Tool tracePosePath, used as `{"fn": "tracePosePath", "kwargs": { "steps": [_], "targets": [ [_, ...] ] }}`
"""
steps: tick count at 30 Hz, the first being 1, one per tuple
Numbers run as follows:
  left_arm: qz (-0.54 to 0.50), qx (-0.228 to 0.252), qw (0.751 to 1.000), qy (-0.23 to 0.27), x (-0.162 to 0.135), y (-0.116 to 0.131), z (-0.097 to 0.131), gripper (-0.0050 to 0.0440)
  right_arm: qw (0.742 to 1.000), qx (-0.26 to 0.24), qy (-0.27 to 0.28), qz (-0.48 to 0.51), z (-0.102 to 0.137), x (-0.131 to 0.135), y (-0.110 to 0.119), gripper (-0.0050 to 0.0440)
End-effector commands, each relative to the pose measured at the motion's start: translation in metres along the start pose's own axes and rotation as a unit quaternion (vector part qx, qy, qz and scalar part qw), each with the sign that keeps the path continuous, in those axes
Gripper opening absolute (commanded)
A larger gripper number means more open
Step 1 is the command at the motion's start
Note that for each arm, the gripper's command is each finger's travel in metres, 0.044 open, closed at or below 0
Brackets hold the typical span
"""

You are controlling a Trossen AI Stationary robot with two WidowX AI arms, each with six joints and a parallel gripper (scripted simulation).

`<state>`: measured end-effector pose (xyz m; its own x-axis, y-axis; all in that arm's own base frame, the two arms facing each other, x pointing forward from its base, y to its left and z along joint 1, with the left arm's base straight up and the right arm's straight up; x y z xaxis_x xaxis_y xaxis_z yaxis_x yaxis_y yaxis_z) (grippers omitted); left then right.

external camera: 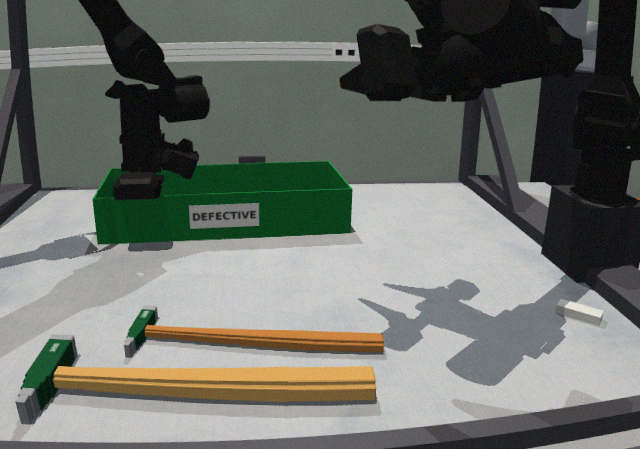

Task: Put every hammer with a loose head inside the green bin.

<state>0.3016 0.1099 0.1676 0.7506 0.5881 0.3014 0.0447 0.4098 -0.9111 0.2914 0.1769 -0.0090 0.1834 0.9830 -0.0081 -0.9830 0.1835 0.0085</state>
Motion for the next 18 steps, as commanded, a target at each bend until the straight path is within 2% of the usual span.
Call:
{"fn": "tracePosePath", "kwargs": {
  "steps": [1,4,7,18],
  "targets": [
    [-0.018,-0.001,1.000,-0.004,0.004,-0.008,0.002,0.0243,1.000,-0.009,-0.006,-0.001,0.001,0.002,-0.003,0.0062],
    [-0.018,-0.001,1.000,-0.004,0.004,-0.008,0.002,0.0243,1.000,-0.011,-0.008,-0.001,0.003,0.003,-0.004,0.0132],
    [-0.018,-0.001,1.000,-0.004,0.004,-0.008,0.002,0.0243,1.000,-0.012,-0.009,-0.001,0.003,0.003,-0.004,0.0132],
    [-0.018,-0.001,1.000,-0.004,0.004,-0.008,0.002,0.0243,1.000,-0.024,-0.020,0.000,0.039,0.006,-0.007,0.0132]
  ]
}}
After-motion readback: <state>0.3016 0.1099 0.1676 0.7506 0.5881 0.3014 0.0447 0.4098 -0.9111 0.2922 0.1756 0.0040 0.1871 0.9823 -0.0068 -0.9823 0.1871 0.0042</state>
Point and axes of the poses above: on each arm, the point midway between the two fingers, 35 mm back from their tips, its own z axis back along the fingers, its own x axis across the jaws, y = z × x, the point moved 5 cm from there along z, back along the fingers, and after that the axes turned 13 degrees about -z, right-handed, at the moved point
